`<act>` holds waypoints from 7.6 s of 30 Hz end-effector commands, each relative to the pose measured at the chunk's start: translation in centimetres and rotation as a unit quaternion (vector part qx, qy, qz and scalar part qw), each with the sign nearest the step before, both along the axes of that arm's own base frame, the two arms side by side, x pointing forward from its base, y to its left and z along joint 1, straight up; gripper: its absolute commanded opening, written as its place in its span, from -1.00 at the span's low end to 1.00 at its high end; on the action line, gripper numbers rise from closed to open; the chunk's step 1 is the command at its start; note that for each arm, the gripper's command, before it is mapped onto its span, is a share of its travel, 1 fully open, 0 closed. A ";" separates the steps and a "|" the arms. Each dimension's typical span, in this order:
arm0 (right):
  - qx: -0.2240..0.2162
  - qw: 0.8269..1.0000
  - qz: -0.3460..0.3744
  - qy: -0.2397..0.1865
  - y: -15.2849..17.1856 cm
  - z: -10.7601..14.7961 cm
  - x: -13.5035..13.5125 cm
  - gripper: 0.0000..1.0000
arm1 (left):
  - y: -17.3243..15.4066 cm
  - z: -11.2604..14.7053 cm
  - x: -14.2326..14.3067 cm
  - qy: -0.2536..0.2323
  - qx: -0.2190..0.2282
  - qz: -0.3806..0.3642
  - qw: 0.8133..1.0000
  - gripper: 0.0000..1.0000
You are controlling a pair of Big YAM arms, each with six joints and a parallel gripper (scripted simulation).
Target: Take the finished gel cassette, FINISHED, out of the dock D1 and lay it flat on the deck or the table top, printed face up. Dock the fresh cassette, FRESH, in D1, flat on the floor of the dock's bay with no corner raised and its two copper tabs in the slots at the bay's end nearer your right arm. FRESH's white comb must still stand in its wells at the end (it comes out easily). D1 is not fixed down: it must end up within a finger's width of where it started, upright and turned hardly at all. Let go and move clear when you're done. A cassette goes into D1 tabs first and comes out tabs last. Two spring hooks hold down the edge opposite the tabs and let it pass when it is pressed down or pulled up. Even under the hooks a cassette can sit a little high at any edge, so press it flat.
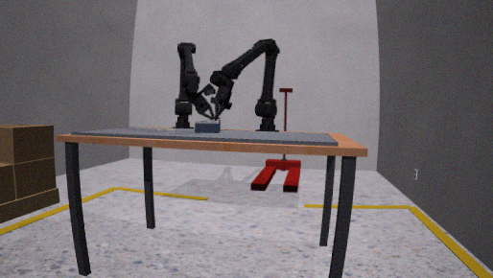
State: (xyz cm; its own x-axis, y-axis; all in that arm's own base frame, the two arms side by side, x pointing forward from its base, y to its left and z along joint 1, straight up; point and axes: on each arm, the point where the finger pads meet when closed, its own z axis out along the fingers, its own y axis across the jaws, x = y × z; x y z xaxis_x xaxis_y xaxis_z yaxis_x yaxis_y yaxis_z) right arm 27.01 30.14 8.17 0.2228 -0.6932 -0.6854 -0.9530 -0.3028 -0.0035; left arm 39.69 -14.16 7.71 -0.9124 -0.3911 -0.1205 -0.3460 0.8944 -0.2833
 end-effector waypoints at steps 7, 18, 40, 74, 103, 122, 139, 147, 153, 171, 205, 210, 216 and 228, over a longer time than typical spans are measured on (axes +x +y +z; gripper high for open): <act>0.008 1.000 0.001 -0.007 1.1 1.1 0.2 -1.00 | 1.2 -5.6 -3.0 0.066 0.027 0.002 0.997 -1.00; 0.007 1.000 0.000 -0.006 1.3 1.3 0.2 -1.00 | 1.2 -5.6 -3.0 0.066 0.027 0.002 0.997 -1.00; 0.008 1.000 -0.001 -0.004 1.5 1.5 0.3 -1.00 | 1.2 -5.6 -3.0 0.066 0.027 0.002 0.997 -1.00; 0.001 1.000 -0.002 -0.006 1.7 2.1 0.4 -1.00 | 1.2 -5.6 -3.0 0.066 0.027 0.002 0.997 -1.00; 0.010 1.000 0.000 -0.008 1.6 2.6 0.6 -1.00 | 1.2 -5.6 -3.0 0.066 0.027 0.002 0.997 -1.00; 0.007 1.000 0.001 -0.019 1.5 3.0 1.1 -1.00 | 1.2 -5.6 -3.0 0.066 0.027 0.002 0.997 -1.00; 0.006 1.000 0.002 -0.027 1.5 3.4 1.5 -1.00 | 1.2 -5.6 -3.0 0.066 0.027 0.002 0.997 -1.00; 0.007 1.000 0.005 -0.030 1.4 3.8 1.6 -1.00 | 1.2 -5.6 -3.0 0.066 0.027 0.002 0.997 -1.00; 0.007 1.000 0.005 -0.030 1.4 3.8 1.6 -1.00 | 1.2 -5.6 -3.0 0.066 0.027 0.002 0.997 -1.00; 0.008 1.000 0.003 -0.030 1.3 4.2 1.7 -1.00 | 1.2 -5.6 -3.0 0.066 0.027 0.002 0.997 -1.00; 0.008 1.000 0.000 -0.030 1.3 5.0 1.8 -1.00 | 1.2 -5.6 -3.0 0.066 0.027 0.002 0.997 -1.00; 0.008 1.000 0.000 -0.030 1.3 5.0 1.8 -1.00 | 1.2 -5.6 -3.0 0.066 0.027 0.002 0.997 -1.00; 0.008 1.000 0.000 -0.030 1.3 5.0 1.8 -1.00 | 1.2 -5.6 -3.0 0.066 0.027 0.002 0.997 -1.00; 0.008 1.000 -0.001 -0.029 1.2 5.4 1.8 -1.00 | 1.2 -5.6 -3.0 0.066 0.027 0.002 0.997 -1.00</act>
